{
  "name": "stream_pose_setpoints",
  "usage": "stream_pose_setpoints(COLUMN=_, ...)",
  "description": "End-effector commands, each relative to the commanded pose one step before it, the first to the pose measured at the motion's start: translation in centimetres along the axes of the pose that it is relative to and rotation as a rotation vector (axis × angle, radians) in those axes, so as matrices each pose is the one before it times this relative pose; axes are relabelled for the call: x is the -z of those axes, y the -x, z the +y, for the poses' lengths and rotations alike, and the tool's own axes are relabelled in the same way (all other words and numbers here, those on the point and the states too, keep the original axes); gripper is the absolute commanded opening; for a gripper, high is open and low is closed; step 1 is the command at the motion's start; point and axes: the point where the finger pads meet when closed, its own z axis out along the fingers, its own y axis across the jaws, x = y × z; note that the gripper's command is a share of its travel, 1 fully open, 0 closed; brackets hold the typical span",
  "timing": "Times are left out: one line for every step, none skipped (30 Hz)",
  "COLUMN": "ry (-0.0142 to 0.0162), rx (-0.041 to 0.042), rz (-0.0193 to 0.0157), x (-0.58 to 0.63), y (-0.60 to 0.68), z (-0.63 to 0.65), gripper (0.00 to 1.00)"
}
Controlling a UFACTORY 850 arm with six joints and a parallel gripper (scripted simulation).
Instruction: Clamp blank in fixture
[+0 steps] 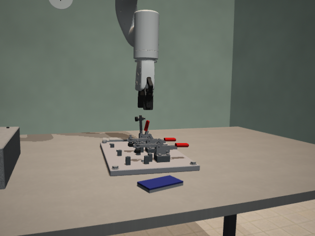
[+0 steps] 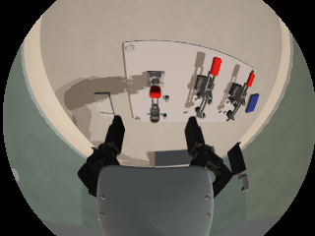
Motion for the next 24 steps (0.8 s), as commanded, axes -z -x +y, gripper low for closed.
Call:
stream_pose_setpoints(ry=-0.0008, rx=-0.00002, rz=0.00368, x=2.479, y=-0.139, z=-0.03, gripper=0.99)
stream_pose_setpoints(ry=0.0, rx=0.0, rz=0.0, x=0.568, y=0.0, z=0.0, gripper=0.99)
stream_pose_setpoints(ry=0.0, rx=0.0, rz=0.0, x=0.556, y=0.0, z=0.0, gripper=0.99)
stream_pose_setpoints(ry=0.0, rx=0.0, rz=0.0, x=0.53, y=0.0, z=0.0, gripper=0.99)
stream_pose_setpoints(ry=0.0, rx=0.0, rz=0.0, x=0.0, y=0.0, z=0.0, gripper=0.99)
stream_pose_setpoints(ry=0.0, rx=0.0, rz=0.0, x=0.0, y=0.0, z=0.0, gripper=0.99)
stream_pose_setpoints(ry=0.0, rx=0.0, rz=0.0, x=0.493, y=0.0, z=0.0, gripper=0.99)
stream_pose_setpoints(ry=0.0, rx=0.0, rz=0.0, x=0.445, y=0.0, z=0.0, gripper=0.99)
stream_pose_setpoints(ry=0.0, rx=0.0, rz=0.0, x=0.388, y=0.0, z=0.0, gripper=0.99)
stream_pose_setpoints(ry=0.0, rx=0.0, rz=0.0, x=0.325, y=0.0, z=0.0, gripper=0.99)
stream_pose_setpoints(ry=0.0, rx=0.0, rz=0.0, x=0.256, y=0.0, z=0.0, gripper=0.99)
stream_pose_setpoints(ry=0.0, rx=0.0, rz=0.0, x=0.187, y=0.0, z=0.0, gripper=0.99)
stream_pose_setpoints(ry=0.0, rx=0.0, rz=0.0, x=0.124, y=0.0, z=0.0, gripper=0.99)
stream_pose_setpoints(ry=0.0, rx=0.0, rz=0.0, x=0.069, y=0.0, z=0.0, gripper=0.99)
stream_pose_setpoints(ry=0.0, rx=0.0, rz=0.0, x=0.027, y=0.0, z=0.0, gripper=0.99)
stream_pose_setpoints(ry=0.0, rx=0.0, rz=0.0, x=0.004, y=0.0, z=0.0, gripper=0.99)
stream_pose_setpoints(ry=0.0, rx=0.0, rz=0.0, x=0.0, y=0.0, z=0.002, gripper=0.99)
stream_pose_setpoints(ry=0.0, rx=0.0, rz=0.0, x=0.0, y=0.002, z=0.017, gripper=0.99)
stream_pose_setpoints(ry=0.0, rx=0.0, rz=0.0, x=0.0, y=0.006, z=0.044, gripper=0.99)
stream_pose_setpoints(ry=0.0, rx=0.0, rz=0.0, x=0.0, y=0.011, z=0.082, gripper=0.99)
stream_pose_setpoints(ry=0.0, rx=0.0, rz=0.0, x=0.0, y=0.017, z=0.13, gripper=0.99)
stream_pose_setpoints(ry=0.0, rx=0.0, rz=0.0, x=0.0, y=0.0, z=0.0, gripper=0.99)
stream_pose_setpoints(ry=0.0, rx=0.0, rz=0.0, x=0.0, y=0.0, z=0.0, gripper=0.99)
stream_pose_setpoints(ry=0.0, rx=0.0, rz=0.0, x=0.0, y=0.025, z=0.186, gripper=0.99)
